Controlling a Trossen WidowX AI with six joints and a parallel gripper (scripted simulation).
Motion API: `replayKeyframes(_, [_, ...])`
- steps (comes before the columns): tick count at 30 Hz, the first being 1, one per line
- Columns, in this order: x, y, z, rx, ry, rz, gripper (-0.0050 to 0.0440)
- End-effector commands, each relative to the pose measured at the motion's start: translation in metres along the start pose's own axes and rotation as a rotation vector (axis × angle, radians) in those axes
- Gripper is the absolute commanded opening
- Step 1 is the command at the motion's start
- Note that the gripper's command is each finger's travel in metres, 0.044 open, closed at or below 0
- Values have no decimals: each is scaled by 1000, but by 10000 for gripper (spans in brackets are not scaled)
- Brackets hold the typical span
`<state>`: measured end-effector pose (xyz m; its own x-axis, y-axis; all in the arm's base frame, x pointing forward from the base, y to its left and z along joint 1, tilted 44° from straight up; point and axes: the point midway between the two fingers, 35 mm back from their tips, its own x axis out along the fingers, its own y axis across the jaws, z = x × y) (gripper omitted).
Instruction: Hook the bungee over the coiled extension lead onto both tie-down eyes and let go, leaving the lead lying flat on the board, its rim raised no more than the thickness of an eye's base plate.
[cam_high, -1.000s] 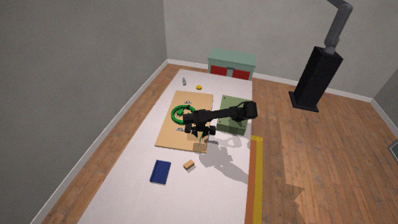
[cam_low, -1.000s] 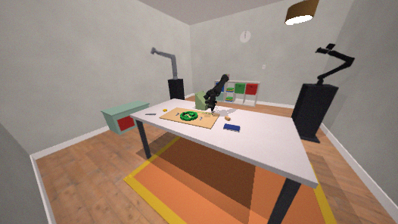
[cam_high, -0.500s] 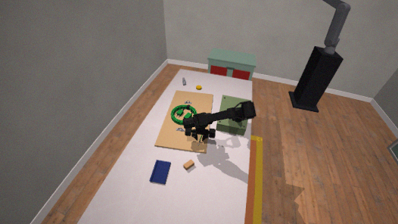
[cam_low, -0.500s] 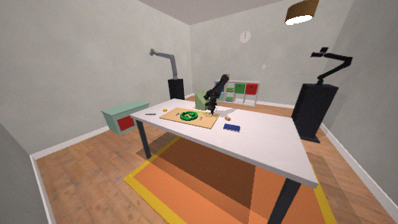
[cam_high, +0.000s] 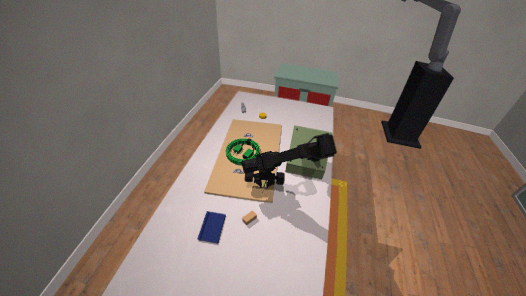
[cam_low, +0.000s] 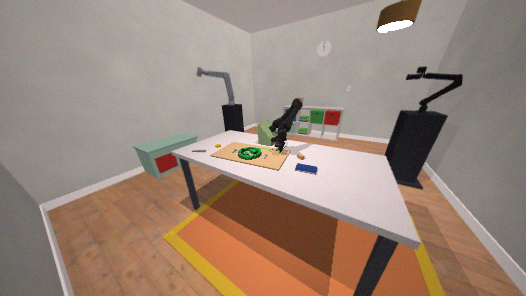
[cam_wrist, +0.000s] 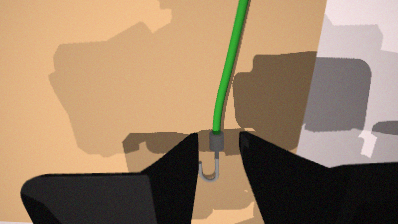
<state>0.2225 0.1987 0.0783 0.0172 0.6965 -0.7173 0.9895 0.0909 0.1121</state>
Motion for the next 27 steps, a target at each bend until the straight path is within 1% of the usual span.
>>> replayKeyframes(1, [-3, 3, -3, -10, 4, 15, 89])
replayKeyframes(12, [-3, 3, -3, -10, 4, 15, 15])
replayKeyframes(19, [-3, 3, -2, -9, 3, 16, 0])
replayKeyframes(20, [-8, 6, -6, -22, 9, 28, -1])
replayKeyframes(27, [-34, 6, -5, -23, 9, 26, -4])
